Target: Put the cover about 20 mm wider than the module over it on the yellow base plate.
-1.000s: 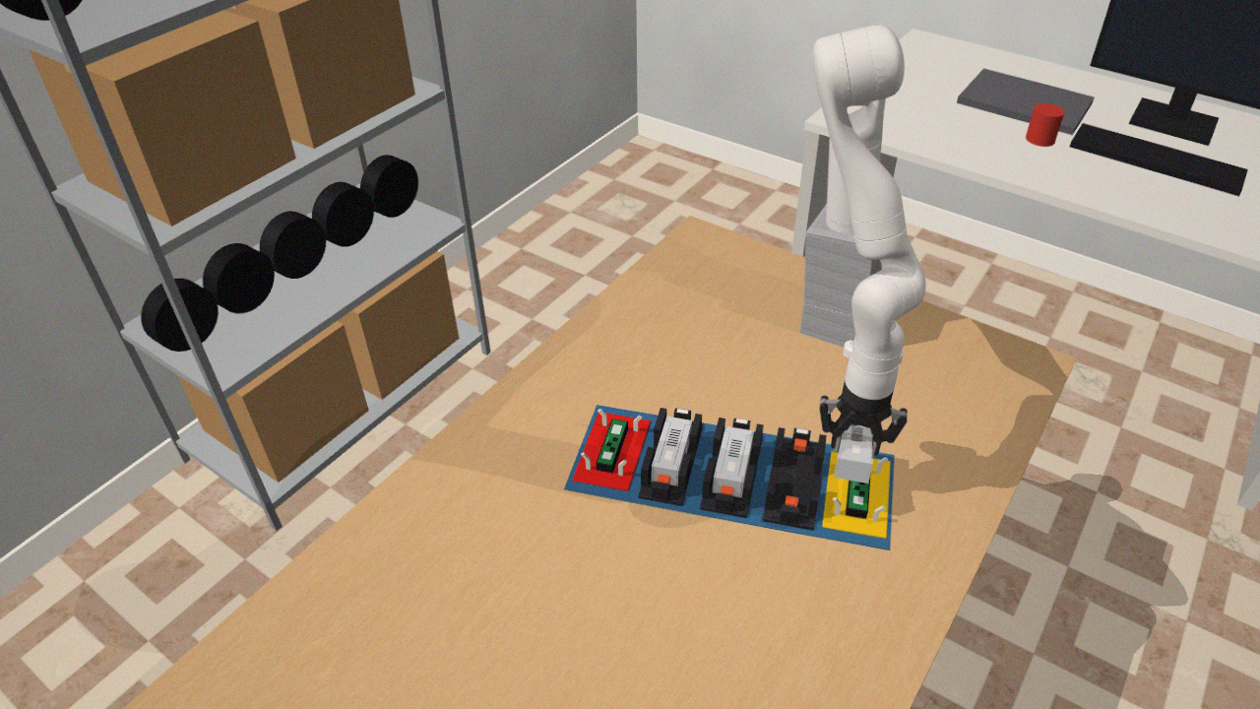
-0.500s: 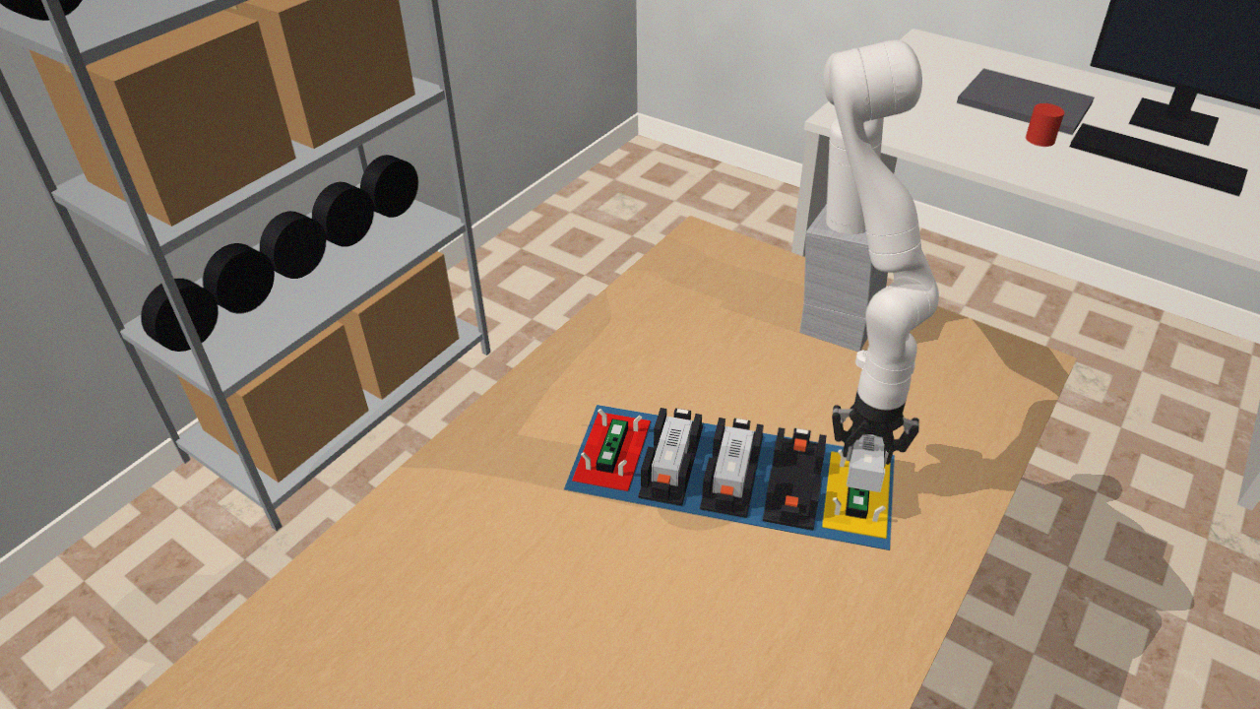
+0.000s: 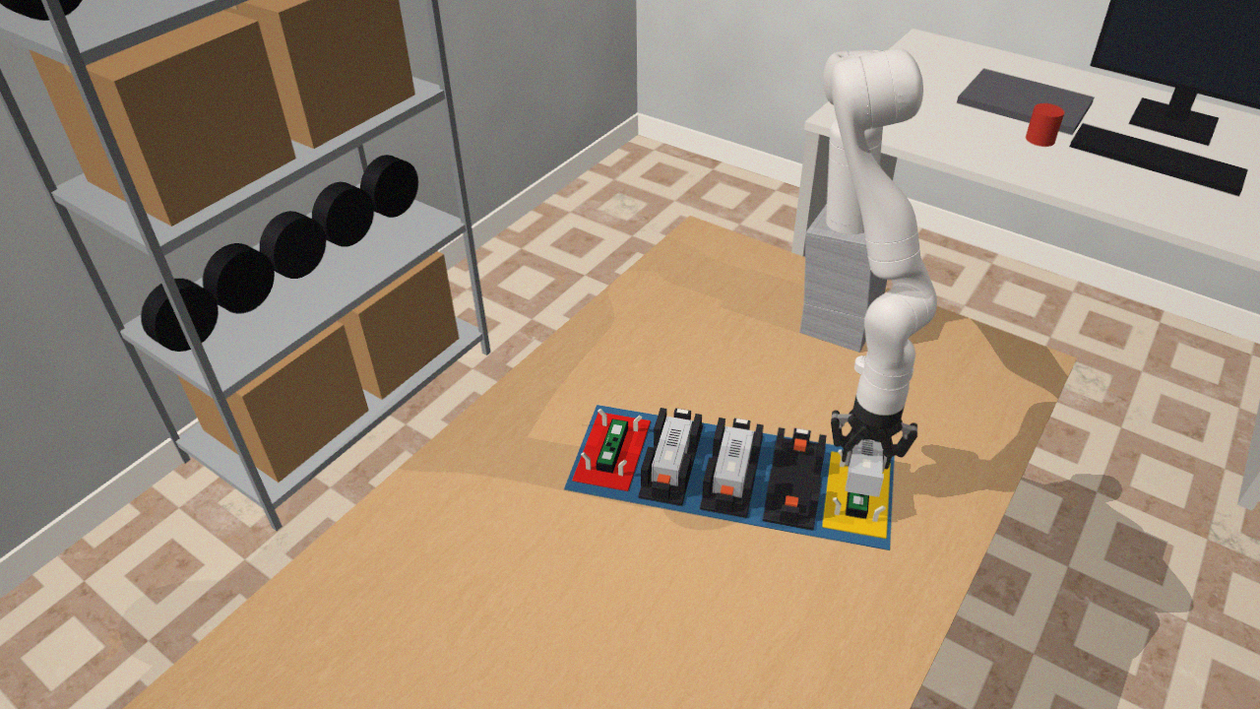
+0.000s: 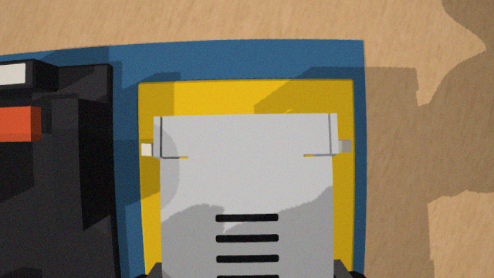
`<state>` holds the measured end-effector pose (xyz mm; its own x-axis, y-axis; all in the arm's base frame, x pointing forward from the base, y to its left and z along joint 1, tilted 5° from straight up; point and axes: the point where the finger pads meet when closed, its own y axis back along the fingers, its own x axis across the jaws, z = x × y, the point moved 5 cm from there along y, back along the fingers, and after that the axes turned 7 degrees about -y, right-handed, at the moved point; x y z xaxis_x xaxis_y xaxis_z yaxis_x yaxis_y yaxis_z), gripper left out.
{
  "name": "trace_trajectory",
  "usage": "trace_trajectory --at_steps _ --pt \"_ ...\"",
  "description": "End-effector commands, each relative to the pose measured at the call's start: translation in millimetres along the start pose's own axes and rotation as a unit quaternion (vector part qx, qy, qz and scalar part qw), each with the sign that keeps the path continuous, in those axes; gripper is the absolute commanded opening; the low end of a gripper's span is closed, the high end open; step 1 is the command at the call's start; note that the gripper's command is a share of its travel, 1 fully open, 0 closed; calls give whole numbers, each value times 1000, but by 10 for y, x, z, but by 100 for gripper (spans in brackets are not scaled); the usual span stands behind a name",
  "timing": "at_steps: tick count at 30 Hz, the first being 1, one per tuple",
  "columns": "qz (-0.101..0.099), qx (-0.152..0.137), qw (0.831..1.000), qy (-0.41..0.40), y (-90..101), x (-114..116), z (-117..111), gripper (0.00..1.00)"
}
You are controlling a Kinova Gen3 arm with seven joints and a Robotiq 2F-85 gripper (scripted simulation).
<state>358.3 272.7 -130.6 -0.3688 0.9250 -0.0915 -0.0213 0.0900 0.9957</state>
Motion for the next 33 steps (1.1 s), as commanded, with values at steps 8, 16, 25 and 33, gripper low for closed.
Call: trace_trajectory --at_steps 8,16,25,33 --pt "0 -1 1000 0 -100 3 7 0" --pt "0 -1 1000 0 -115 3 8 0" --pt "0 -1 1000 0 -150 3 7 0" --pt "0 -1 1000 0 -180 3 7 0"
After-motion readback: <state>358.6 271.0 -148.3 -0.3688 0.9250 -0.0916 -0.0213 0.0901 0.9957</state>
